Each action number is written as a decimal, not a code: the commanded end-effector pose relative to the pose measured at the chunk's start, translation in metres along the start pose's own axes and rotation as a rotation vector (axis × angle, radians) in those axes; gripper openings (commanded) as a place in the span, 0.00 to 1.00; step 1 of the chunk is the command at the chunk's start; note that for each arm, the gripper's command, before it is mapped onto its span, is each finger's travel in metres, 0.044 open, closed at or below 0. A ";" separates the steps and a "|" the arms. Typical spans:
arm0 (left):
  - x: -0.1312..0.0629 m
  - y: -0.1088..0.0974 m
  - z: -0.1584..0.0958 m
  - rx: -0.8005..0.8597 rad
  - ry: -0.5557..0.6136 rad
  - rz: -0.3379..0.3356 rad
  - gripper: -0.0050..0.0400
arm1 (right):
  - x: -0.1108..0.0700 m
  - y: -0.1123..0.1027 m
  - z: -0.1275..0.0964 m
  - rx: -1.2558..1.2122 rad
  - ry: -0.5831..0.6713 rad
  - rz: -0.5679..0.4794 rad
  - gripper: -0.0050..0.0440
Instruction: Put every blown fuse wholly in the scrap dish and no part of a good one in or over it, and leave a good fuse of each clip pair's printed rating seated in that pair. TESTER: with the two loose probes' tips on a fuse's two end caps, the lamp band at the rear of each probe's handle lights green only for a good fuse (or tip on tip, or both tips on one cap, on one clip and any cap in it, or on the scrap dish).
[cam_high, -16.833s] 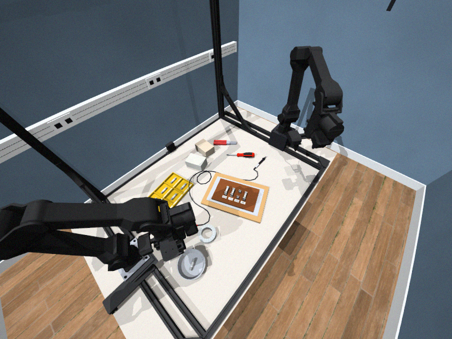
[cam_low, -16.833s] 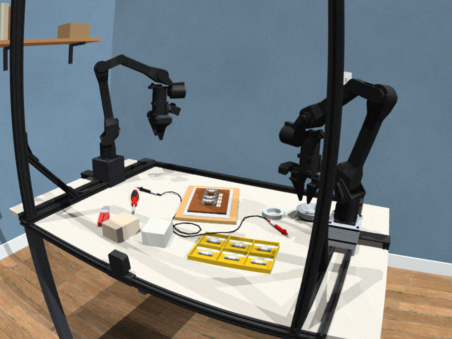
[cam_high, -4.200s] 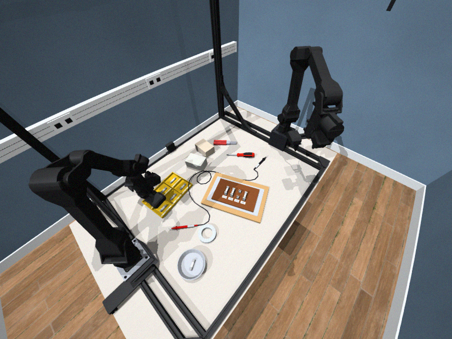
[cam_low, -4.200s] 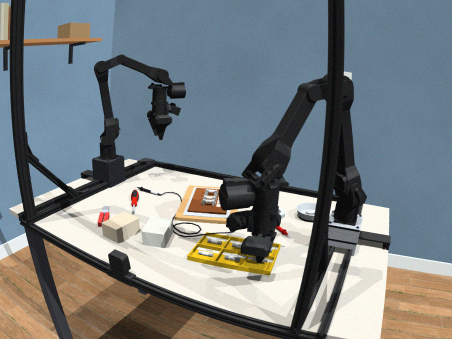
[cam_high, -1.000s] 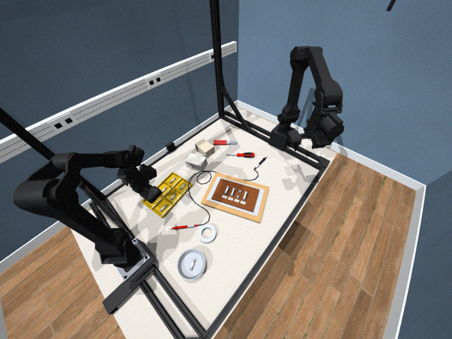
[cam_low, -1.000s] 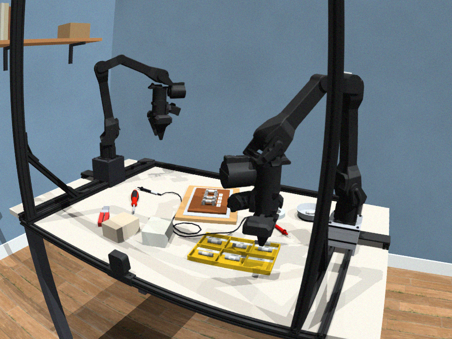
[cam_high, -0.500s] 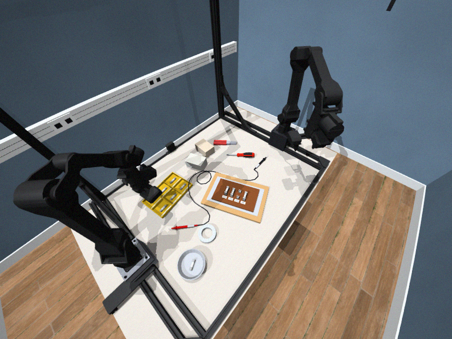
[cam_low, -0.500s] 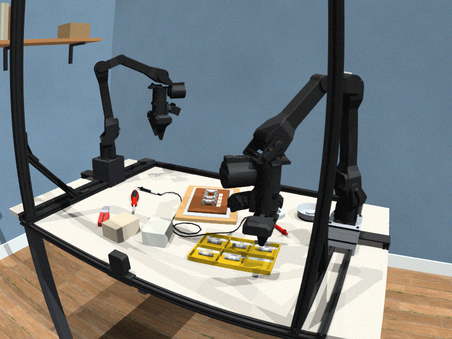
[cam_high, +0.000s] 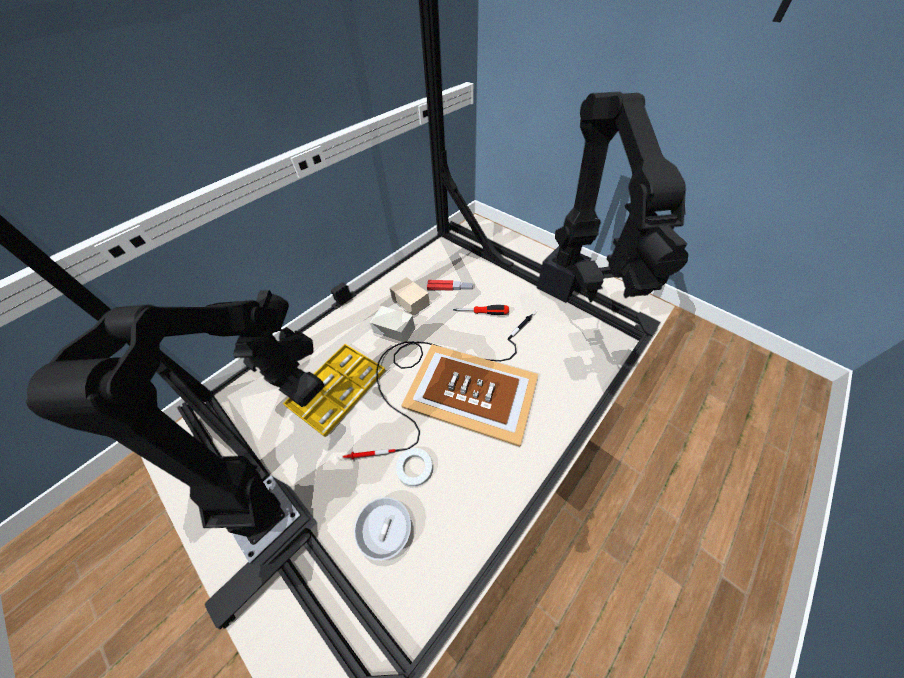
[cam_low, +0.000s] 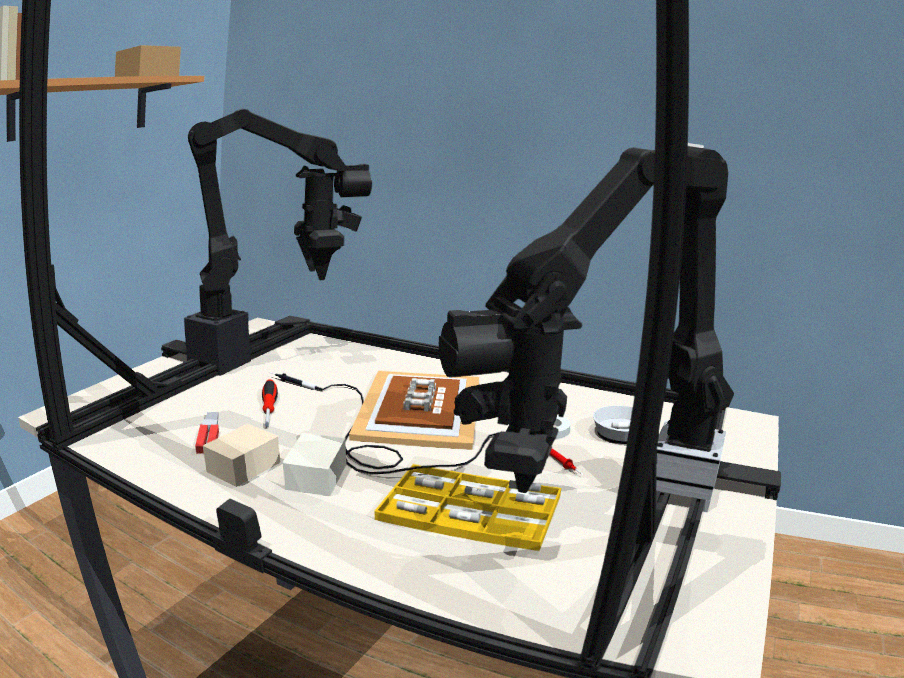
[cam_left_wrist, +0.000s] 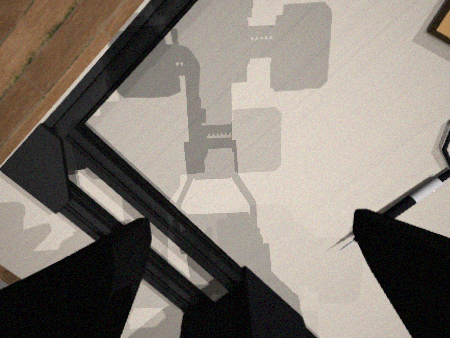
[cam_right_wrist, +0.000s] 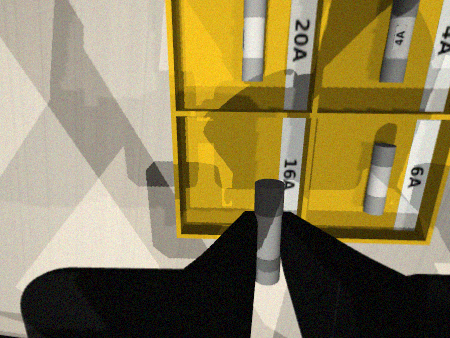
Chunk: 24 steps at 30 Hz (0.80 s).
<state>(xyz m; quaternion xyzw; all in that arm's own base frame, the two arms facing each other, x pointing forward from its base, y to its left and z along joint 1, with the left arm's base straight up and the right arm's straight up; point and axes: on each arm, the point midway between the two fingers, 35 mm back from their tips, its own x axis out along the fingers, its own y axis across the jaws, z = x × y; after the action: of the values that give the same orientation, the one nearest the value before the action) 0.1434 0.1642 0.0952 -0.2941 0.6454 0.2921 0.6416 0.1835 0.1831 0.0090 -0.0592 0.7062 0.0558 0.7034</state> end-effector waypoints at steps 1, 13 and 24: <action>-0.006 0.000 0.004 0.000 -0.023 0.000 1.00 | -0.006 0.003 0.004 -0.002 -0.019 0.015 0.00; -0.006 0.000 0.004 0.000 -0.023 0.000 1.00 | -0.006 0.003 0.004 -0.002 -0.019 0.015 0.00; -0.006 0.000 0.004 0.000 -0.023 0.000 1.00 | -0.027 -0.001 0.010 0.048 -0.031 0.023 0.00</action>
<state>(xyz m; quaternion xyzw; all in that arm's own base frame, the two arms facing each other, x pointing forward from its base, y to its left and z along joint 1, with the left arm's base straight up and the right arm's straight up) 0.1434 0.1642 0.0952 -0.2941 0.6454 0.2921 0.6416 0.1847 0.1829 0.0255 -0.0557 0.7056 0.0535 0.7044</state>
